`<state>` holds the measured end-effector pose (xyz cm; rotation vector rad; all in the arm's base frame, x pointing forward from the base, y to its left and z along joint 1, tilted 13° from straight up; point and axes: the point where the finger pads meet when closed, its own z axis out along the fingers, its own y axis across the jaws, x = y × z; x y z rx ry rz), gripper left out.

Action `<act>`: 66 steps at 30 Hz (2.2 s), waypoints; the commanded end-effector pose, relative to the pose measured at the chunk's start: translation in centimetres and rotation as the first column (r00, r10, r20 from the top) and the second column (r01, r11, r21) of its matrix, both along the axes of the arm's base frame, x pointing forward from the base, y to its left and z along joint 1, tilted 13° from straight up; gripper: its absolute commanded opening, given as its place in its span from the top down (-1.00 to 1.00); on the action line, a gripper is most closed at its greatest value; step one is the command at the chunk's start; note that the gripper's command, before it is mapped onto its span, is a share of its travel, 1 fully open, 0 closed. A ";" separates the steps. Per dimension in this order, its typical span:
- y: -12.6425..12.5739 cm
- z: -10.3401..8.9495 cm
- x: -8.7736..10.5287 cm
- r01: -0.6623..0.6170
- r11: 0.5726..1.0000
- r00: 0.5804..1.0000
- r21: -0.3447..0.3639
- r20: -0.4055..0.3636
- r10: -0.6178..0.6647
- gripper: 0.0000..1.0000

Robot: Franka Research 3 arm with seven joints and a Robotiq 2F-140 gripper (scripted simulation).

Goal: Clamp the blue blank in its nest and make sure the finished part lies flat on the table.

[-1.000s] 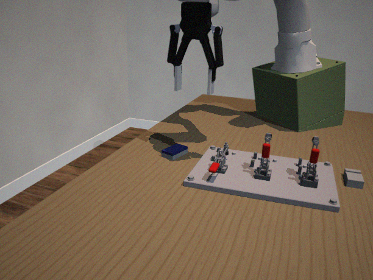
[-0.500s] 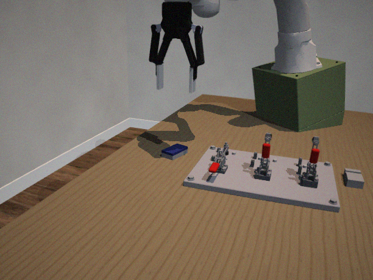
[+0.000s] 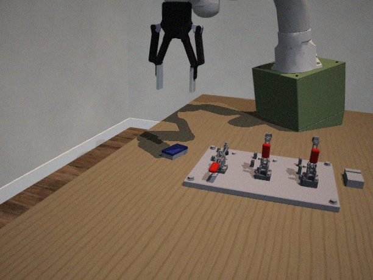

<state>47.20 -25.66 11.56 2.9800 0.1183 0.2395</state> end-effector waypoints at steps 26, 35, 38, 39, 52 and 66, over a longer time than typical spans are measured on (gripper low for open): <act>0.0 0.1 0.1 0.292 0.955 0.955 0.058 0.037 -0.294 -0.16; 0.0 0.1 0.1 0.292 0.955 0.955 0.058 0.037 -0.294 -0.16; 0.0 0.1 0.1 0.292 0.955 0.955 0.058 0.037 -0.294 -0.16; 0.0 0.1 0.1 0.292 0.955 0.955 0.058 0.037 -0.294 -0.16; -0.1 0.1 0.1 0.292 0.955 0.955 0.058 0.037 -0.294 -0.16; -0.1 0.1 0.2 0.292 0.955 0.955 0.058 0.037 -0.294 -0.16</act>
